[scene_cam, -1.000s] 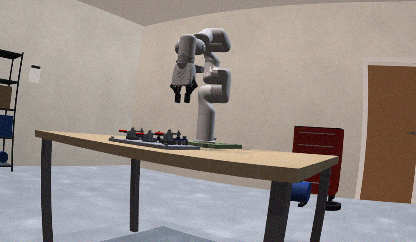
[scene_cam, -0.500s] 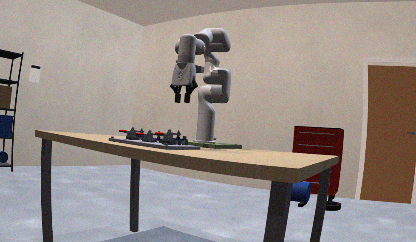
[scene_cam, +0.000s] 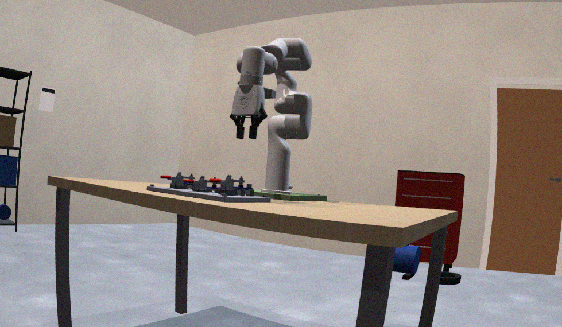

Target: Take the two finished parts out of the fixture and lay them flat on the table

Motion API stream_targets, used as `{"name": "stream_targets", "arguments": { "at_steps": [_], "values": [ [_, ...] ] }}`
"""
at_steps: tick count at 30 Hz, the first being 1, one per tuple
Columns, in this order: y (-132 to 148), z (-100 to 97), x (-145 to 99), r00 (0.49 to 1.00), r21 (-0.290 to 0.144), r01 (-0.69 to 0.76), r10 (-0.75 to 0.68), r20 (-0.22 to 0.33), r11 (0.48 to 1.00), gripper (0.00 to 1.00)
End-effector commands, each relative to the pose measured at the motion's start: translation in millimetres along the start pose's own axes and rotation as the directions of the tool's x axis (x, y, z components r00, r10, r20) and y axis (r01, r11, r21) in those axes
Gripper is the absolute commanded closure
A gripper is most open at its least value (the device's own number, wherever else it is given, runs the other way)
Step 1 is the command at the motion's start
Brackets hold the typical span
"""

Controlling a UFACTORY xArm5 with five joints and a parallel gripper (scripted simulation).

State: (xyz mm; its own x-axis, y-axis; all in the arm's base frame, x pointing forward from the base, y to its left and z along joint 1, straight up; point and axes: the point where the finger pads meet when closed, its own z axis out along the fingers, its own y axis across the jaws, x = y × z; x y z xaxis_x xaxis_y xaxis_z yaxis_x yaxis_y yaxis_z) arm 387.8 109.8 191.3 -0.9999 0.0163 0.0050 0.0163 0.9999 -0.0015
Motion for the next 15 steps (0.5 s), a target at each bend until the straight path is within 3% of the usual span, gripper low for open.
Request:
{"name": "stream_targets", "arguments": {
  "at_steps": [1,15],
  "values": [
    [0.3,-1.6,-1.1,1.000,-0.001,0.000,0.000,0.004,1.000,0.52],
    [0.3,4.7,-1.2,1.000,-0.001,0.000,0.000,0.004,1.000,0.52]
  ]
}}
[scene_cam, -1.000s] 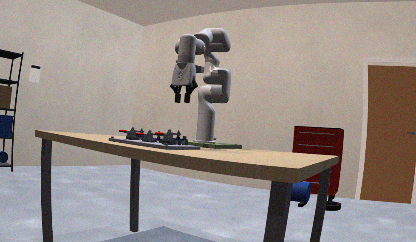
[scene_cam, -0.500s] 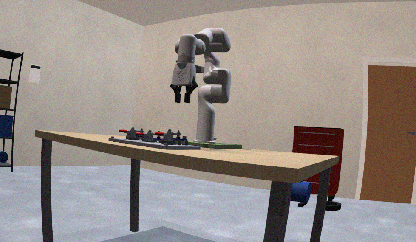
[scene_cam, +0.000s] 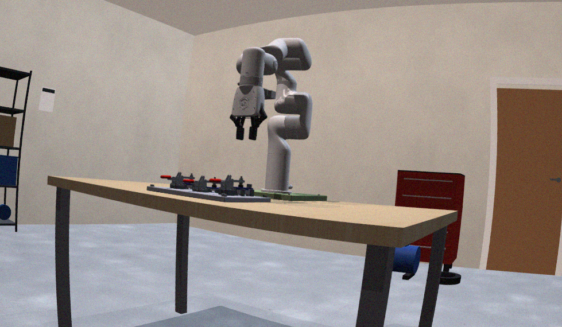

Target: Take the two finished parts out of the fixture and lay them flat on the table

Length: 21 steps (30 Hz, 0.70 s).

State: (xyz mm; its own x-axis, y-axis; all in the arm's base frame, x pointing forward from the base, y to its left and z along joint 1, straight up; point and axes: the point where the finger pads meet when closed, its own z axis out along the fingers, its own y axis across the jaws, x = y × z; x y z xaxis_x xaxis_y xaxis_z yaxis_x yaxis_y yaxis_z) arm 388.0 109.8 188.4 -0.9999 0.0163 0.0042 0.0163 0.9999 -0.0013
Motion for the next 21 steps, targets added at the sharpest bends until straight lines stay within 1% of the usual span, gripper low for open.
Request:
{"name": "stream_targets", "arguments": {
  "at_steps": [1,13,16,21],
  "values": [
    [0.3,1.8,-1.0,1.000,-0.001,0.000,0.000,0.003,1.000,0.52],
    [0.1,49.4,-1.2,1.000,-0.001,0.000,0.000,0.003,1.000,0.52],
    [0.1,54.6,-1.2,1.000,-0.001,0.000,0.000,0.003,1.000,0.52],
    [0.1,55.5,-1.2,1.000,-0.001,0.000,0.000,0.003,1.000,0.52]
  ]
}}
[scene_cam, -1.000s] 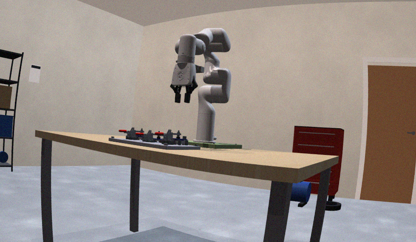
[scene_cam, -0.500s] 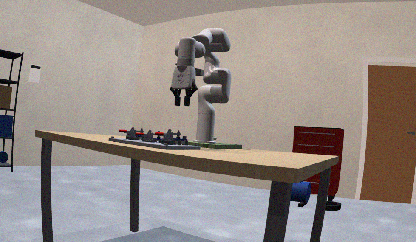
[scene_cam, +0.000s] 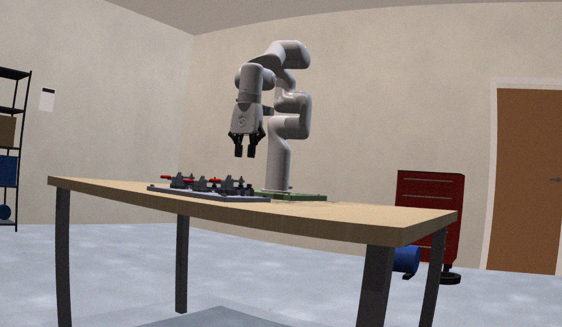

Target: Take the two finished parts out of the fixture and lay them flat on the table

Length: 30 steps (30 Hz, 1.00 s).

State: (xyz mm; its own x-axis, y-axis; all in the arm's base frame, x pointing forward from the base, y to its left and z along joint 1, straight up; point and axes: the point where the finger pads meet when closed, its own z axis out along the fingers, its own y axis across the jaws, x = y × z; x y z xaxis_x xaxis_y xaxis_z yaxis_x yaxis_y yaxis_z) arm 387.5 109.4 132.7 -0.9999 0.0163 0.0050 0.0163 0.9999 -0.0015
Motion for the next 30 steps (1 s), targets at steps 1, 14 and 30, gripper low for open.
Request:
{"name": "stream_targets", "arguments": {
  "at_steps": [1,14,30],
  "values": [
    [0.4,-0.3,-1.4,1.000,-0.001,0.000,0.000,0.004,1.000,0.52],
    [0.4,-0.4,-31.6,1.000,-0.001,0.000,0.000,0.004,1.000,0.52],
    [0.4,-0.9,-120.3,1.000,-0.001,0.000,0.000,0.004,1.000,0.52]
  ]
}}
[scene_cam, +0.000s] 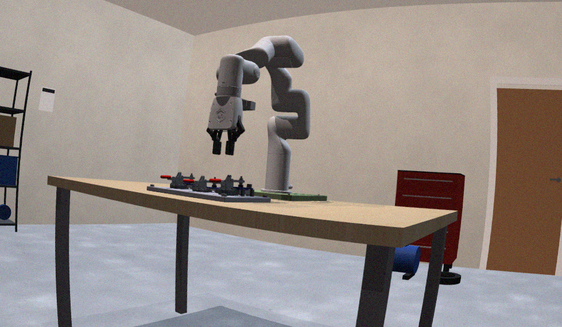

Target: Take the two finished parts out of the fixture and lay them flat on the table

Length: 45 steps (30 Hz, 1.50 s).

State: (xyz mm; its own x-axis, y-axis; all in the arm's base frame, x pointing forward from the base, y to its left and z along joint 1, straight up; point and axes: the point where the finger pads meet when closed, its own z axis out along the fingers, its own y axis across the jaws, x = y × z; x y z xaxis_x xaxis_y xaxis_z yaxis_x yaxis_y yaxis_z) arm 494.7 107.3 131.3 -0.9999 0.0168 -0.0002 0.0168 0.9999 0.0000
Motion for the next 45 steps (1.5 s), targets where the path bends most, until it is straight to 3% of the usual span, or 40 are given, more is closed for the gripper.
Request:
{"name": "stream_targets", "arguments": {
  "at_steps": [1,7,20,33,45],
  "values": [
    [0.9,-1.7,-13.1,1.000,0.000,0.000,0.000,-0.001,1.000,0.52],
    [0.9,-1.7,-24.6,1.000,0.000,0.000,0.000,-0.001,1.000,0.52],
    [0.8,3.4,-25.1,1.000,0.000,0.000,0.000,-0.001,1.000,0.52],
    [0.7,42.3,-25.1,1.000,0.000,0.000,0.000,-0.001,1.000,0.52],
    [0.6,64.9,-25.2,1.000,0.000,0.000,0.000,-0.001,1.000,0.52]
  ]
}}
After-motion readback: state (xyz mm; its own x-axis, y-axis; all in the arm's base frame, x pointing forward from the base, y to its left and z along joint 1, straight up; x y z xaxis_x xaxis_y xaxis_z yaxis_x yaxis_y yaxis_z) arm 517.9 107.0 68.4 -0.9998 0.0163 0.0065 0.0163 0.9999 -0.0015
